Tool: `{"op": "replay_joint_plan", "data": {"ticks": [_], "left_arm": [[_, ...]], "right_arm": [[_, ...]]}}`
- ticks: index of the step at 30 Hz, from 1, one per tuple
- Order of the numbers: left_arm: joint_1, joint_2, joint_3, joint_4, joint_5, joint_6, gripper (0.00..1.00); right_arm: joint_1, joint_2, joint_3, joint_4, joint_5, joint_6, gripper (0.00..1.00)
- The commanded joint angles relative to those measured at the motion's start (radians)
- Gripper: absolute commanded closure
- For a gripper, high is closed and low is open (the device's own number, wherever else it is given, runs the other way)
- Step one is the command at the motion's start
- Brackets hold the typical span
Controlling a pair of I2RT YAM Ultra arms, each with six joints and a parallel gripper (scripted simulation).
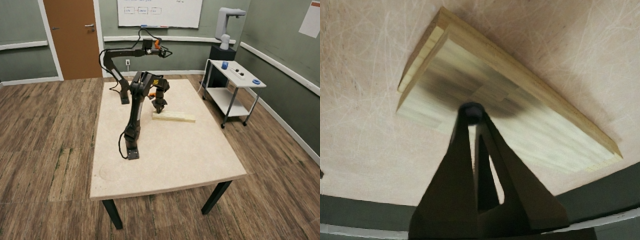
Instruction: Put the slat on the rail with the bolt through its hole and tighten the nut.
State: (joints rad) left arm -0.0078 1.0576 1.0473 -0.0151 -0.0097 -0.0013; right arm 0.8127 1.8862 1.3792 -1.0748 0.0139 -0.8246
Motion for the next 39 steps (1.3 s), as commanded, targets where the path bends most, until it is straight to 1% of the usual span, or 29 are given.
{"op": "replay_joint_plan", "data": {"ticks": [1, 4, 6, 21, 23, 38, 39], "left_arm": [[0.000, -0.002, 0.005, 0.005, 0.000, 0.000, 0.00], [0.000, -0.002, 0.005, 0.005, 0.000, 0.000, 0.00], [0.000, -0.002, 0.005, 0.005, 0.000, 0.000, 0.00], [0.000, -0.002, 0.005, 0.005, 0.000, 0.000, 0.00], [0.000, -0.002, 0.005, 0.005, 0.000, 0.000, 0.00], [0.000, -0.002, 0.005, 0.005, 0.000, 0.000, 0.00], [0.000, -0.002, 0.005, 0.005, 0.000, 0.000, 0.00]], "right_arm": [[-0.008, -0.017, -0.010, -0.008, -0.018, 0.206, 0.89], [-0.009, -0.018, -0.011, -0.007, -0.019, 0.324, 0.89], [-0.009, -0.018, -0.011, -0.007, -0.019, 0.324, 0.89], [-0.012, -0.021, -0.015, 0.009, -0.016, 0.918, 0.89], [-0.012, -0.021, -0.015, 0.009, -0.016, 0.918, 0.89], [-0.015, -0.024, -0.019, 0.014, -0.020, 1.513, 0.89], [-0.015, -0.024, -0.019, 0.014, -0.020, 1.513, 0.89]]}}
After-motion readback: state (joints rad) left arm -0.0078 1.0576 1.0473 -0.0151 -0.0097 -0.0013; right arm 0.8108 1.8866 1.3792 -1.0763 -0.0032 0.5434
